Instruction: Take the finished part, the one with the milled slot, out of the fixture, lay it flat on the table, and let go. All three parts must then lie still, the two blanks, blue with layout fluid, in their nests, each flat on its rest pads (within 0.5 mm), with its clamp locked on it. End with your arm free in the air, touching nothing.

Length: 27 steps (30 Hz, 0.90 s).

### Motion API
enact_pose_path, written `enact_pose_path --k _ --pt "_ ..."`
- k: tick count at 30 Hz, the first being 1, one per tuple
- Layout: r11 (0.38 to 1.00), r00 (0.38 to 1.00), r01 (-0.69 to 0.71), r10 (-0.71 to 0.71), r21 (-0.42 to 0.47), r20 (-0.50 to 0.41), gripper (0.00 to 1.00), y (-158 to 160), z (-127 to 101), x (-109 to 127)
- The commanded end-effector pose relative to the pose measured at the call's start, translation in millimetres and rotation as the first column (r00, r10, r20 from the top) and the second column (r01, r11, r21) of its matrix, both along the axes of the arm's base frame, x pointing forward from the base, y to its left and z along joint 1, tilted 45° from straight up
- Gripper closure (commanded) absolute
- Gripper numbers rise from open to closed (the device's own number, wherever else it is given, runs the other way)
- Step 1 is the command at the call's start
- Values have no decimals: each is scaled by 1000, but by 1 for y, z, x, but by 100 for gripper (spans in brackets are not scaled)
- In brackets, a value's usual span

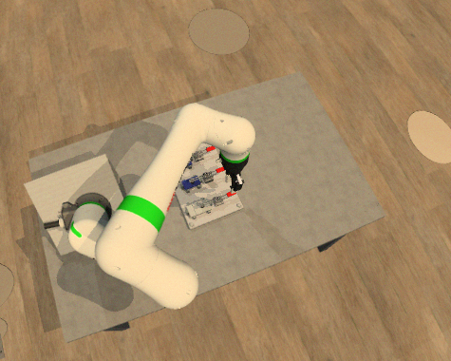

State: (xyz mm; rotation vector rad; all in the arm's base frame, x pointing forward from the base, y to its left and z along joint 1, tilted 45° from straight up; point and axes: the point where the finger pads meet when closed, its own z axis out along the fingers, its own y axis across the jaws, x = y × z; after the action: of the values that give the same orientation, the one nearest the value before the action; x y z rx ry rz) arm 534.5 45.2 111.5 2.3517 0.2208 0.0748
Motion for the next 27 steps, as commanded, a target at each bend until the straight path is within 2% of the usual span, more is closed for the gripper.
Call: enact_pose_path --k 1,27 --pt "1000 1000 0 0 0 0 72 -1 -1 0" --pt "1000 1000 0 0 0 0 72 -40 -41 7"
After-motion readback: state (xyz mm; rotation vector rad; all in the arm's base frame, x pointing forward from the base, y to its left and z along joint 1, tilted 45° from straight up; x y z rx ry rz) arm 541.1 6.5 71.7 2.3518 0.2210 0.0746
